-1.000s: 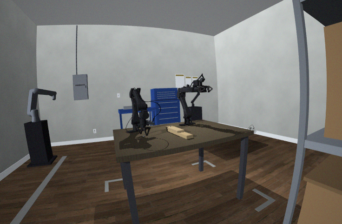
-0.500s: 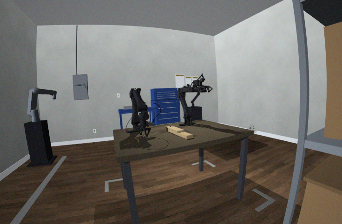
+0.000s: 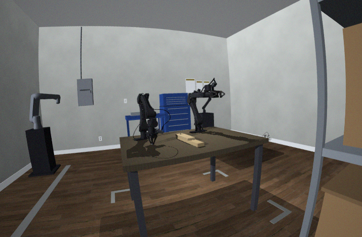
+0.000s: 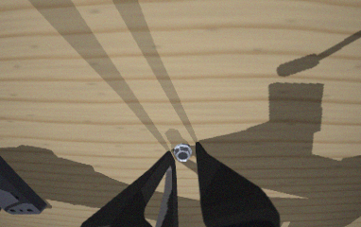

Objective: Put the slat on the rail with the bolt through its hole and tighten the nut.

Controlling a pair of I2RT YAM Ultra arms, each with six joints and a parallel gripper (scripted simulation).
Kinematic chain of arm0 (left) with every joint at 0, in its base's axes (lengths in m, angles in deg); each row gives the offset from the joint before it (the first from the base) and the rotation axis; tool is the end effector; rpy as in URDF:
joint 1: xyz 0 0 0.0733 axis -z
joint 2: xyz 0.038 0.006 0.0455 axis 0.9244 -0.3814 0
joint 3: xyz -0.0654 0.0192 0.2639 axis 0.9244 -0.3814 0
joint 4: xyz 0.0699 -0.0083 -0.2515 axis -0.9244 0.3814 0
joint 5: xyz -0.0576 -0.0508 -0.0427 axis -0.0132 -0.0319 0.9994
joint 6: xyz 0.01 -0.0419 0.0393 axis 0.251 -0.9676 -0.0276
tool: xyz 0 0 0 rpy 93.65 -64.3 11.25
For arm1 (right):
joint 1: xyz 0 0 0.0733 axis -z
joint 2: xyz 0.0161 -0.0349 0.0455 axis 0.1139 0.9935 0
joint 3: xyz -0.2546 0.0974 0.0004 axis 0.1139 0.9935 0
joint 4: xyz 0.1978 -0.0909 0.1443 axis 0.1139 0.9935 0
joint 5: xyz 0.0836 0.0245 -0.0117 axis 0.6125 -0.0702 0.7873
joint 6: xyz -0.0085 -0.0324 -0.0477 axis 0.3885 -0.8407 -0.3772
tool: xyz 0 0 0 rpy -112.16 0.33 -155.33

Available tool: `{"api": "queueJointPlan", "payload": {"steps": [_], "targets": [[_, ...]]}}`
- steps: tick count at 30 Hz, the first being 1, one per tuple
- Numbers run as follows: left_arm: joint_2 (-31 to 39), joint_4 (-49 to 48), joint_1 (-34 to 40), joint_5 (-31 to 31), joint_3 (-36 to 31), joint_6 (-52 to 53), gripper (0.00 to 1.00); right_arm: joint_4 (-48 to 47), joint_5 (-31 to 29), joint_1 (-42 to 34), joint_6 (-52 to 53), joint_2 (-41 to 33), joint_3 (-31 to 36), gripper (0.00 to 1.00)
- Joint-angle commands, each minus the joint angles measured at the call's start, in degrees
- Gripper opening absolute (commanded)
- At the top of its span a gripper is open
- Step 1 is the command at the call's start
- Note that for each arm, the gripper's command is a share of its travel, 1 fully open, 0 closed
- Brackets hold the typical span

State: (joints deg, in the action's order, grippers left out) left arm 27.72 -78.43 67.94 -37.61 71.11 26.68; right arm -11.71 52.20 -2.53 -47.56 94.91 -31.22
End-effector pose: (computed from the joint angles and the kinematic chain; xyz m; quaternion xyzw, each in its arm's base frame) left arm 0.2488 -0.0001 0.4048 -0.0029 0.7118 0.0009 0.7024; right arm 0.2631 -0.0175 0.1480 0.7740 -0.6332 0.0001 0.0008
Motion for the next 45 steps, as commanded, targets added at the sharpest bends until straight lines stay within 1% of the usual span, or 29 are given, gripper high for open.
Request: {"api": "queueJointPlan", "payload": {"steps": [1, 7, 9, 13, 35, 45], "targets": [[0.83, -0.41, -0.34, 0.64, 0.2, 0.17, 1.0, 0.1, 0.02, 0.01, -0.01, -0.35, -0.26, 0.26], [0.83, -0.41, -0.34, 0.64, 0.2, 0.17, 1.0, 0.1, 0.02, 0.01, -0.01, -0.35, -0.26, 0.18], [0.83, -0.41, -0.34, 0.64, 0.2, 0.17, 1.0, 0.1, 0.02, 0.01, -0.01, -0.35, -0.26, 0.18], [0.83, -0.41, -0.34, 0.64, 0.2, 0.17, 1.0, 0.1, 0.02, 0.01, -0.01, -0.35, -0.26, 0.12], [0.83, -0.41, -0.34, 0.64, 0.2, 0.17, 1.0, 0.1, 0.02, 0.01, -0.01, -0.35, -0.26, 0.12], [0.83, -0.41, -0.34, 0.64, 0.2, 0.17, 1.0, 2.42, 0.03, 0.03, 0.0, -1.27, -1.77, 0.12]]}}
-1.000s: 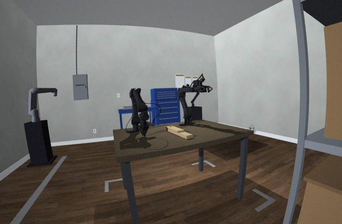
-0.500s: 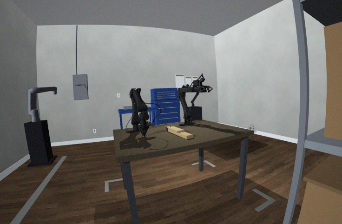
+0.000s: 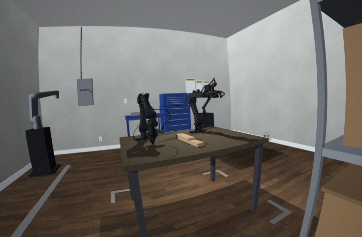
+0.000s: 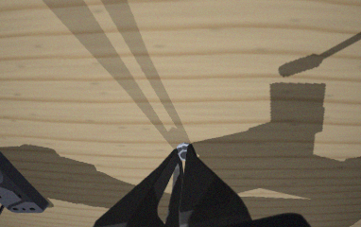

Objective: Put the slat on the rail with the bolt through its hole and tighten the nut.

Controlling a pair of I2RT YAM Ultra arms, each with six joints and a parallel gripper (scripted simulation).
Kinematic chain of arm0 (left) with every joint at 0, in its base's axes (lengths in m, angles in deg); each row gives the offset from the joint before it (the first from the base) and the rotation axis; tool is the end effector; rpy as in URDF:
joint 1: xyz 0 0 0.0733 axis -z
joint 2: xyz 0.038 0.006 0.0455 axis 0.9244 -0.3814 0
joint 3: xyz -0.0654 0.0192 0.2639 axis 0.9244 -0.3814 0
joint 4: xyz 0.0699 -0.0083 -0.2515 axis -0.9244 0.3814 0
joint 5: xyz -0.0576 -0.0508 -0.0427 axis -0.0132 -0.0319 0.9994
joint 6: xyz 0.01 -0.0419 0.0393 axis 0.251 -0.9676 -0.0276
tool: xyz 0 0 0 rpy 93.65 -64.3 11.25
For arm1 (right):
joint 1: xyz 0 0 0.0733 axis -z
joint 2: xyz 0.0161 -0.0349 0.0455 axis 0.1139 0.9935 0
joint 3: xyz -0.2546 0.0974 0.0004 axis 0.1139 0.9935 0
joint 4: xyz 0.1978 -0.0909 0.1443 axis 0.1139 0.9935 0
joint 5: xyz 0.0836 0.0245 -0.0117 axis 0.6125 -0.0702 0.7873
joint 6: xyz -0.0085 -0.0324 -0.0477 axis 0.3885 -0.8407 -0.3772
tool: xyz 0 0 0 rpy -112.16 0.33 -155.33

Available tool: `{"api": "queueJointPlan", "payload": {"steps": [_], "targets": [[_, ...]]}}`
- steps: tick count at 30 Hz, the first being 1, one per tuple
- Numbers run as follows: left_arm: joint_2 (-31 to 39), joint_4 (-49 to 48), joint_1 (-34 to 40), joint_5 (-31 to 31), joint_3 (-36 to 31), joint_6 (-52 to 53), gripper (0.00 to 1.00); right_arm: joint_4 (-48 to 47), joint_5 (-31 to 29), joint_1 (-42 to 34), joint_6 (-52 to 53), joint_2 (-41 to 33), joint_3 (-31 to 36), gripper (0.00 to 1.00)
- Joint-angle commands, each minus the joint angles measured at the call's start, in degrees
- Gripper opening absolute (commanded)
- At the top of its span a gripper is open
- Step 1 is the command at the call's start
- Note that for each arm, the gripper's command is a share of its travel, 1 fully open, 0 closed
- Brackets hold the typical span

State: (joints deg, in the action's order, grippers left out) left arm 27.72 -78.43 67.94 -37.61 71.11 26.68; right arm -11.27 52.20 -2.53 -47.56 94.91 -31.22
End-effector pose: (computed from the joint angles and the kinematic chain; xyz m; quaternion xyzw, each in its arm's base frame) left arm 0.2488 -0.0001 0.4048 -0.0029 0.7118 0.0009 0.7024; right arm 0.2623 -0.0174 0.1480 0.7740 -0.6332 -0.0031 0.0030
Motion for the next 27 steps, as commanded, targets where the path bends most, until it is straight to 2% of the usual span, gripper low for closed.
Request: {"api": "queueJointPlan", "payload": {"steps": [1, 27], "targets": [[0.83, -0.41, -0.34, 0.64, 0.2, 0.17, 1.0, 2.28, 0.03, 0.03, 0.0, -1.38, -1.97, 0.12], [0.83, -0.41, -0.34, 0.64, 0.2, 0.17, 1.0, 9.76, 0.06, 0.11, 0.01, -3.92, -6.95, 0.12]]}}
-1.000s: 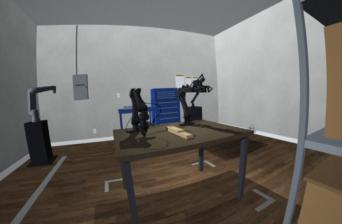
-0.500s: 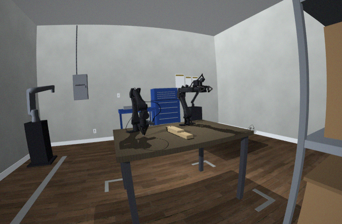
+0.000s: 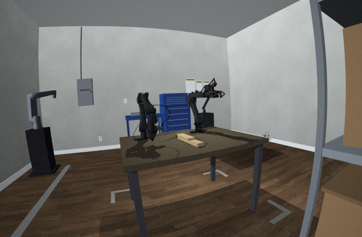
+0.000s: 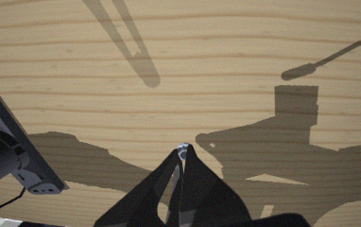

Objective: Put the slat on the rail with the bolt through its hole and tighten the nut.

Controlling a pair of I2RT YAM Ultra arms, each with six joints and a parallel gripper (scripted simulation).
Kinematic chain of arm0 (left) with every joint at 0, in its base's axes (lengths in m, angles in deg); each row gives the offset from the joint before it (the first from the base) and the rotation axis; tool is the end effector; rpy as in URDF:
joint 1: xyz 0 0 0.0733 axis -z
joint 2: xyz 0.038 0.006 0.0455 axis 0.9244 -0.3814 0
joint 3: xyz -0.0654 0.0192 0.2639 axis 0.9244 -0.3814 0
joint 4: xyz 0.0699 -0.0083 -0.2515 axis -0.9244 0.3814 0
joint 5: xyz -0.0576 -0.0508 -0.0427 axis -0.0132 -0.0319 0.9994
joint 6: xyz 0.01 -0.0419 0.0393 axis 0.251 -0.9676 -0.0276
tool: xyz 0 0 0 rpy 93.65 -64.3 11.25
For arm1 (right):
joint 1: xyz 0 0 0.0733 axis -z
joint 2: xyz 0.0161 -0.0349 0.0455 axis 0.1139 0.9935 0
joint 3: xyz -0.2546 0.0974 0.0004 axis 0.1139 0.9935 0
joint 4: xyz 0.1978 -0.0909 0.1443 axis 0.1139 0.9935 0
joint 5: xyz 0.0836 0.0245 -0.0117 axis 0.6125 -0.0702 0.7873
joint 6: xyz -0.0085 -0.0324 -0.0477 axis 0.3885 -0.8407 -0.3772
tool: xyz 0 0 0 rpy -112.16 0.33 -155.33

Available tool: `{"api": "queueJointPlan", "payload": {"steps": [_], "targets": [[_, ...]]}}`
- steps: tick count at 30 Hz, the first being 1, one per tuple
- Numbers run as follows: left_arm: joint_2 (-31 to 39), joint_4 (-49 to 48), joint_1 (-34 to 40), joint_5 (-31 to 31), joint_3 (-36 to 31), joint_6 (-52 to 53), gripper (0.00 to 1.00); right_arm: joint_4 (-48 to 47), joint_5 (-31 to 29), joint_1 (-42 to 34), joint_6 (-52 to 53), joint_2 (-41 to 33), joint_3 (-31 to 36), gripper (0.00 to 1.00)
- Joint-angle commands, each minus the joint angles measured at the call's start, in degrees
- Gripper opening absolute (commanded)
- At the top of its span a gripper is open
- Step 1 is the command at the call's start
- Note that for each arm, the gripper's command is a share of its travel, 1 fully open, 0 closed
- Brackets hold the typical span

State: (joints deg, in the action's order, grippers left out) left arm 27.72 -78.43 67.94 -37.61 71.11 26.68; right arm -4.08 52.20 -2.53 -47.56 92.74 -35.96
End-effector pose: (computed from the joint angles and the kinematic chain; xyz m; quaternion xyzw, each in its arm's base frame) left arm 0.2488 -0.0001 0.4048 -0.0029 0.7118 0.0009 0.7024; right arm 0.2648 -0.0176 0.1762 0.7739 -0.6332 -0.0051 0.0044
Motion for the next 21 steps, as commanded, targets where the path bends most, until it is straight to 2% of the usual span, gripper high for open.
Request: {"api": "queueJointPlan", "payload": {"steps": [1, 21], "targets": [[0.83, -0.41, -0.34, 0.64, 0.2, 0.17, 1.0, 2.88, 0.06, 0.12, 0.01, -1.86, -2.42, 0.12], [0.83, -0.41, -0.34, 0.64, 0.2, 0.17, 1.0, 8.1, 0.09, 0.18, 0.02, -3.61, -5.91, 0.12]]}}
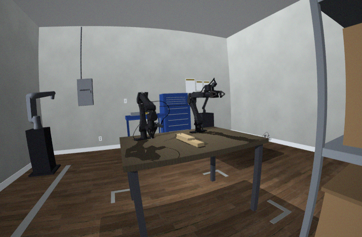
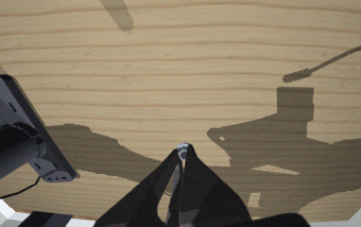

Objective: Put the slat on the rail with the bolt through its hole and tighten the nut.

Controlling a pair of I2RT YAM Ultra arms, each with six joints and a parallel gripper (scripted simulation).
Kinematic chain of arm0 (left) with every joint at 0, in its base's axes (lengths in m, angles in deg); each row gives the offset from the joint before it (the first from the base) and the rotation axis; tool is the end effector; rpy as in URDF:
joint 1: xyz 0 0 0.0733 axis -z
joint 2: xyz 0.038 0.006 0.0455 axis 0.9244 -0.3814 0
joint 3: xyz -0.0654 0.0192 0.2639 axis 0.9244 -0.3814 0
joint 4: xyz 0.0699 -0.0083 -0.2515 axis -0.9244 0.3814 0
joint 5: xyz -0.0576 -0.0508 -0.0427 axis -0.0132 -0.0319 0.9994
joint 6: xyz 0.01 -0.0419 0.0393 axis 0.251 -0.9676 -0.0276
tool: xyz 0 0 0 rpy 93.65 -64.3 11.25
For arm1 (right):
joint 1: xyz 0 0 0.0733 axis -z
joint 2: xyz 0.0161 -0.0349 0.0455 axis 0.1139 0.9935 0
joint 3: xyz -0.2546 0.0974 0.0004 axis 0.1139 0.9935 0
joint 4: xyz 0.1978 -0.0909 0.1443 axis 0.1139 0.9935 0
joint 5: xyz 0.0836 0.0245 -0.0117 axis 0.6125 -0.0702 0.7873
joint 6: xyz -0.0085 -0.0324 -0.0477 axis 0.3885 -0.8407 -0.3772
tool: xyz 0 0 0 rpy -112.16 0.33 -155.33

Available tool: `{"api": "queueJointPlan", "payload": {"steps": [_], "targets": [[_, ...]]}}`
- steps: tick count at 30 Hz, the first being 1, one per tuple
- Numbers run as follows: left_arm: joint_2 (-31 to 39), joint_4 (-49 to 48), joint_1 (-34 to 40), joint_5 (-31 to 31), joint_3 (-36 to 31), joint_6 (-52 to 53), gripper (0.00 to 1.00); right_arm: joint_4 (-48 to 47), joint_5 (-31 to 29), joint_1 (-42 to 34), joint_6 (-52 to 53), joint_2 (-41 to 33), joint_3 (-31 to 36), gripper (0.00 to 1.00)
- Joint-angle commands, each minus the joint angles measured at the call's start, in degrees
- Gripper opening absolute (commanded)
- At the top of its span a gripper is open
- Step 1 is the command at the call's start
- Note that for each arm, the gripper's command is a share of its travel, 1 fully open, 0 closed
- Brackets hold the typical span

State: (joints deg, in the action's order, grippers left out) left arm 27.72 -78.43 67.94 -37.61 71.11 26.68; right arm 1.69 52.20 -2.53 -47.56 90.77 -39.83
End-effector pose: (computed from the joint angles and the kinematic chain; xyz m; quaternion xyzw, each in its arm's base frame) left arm 0.2488 -0.0001 0.4048 -0.0029 0.7118 0.0009 0.7024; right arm 0.2642 -0.0175 0.2008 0.7739 -0.6332 -0.0046 0.0040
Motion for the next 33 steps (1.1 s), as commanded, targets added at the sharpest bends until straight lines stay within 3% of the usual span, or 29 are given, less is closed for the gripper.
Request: {"api": "queueJointPlan", "payload": {"steps": [1, 28, 33], "targets": [[0.83, -0.41, -0.34, 0.64, 0.2, 0.17, 1.0, 2.33, 0.09, 0.18, 0.02, -1.64, -2.04, 0.12], [0.83, -0.41, -0.34, 0.64, 0.2, 0.17, 1.0, 3.07, 0.13, 0.26, -0.28, -1.78, -2.63, 0.12], [0.83, -0.41, -0.34, 0.64, 0.2, 0.17, 1.0, 3.9, 0.32, -3.02, -1.21, -0.55, -4.59, 0.12]]}}
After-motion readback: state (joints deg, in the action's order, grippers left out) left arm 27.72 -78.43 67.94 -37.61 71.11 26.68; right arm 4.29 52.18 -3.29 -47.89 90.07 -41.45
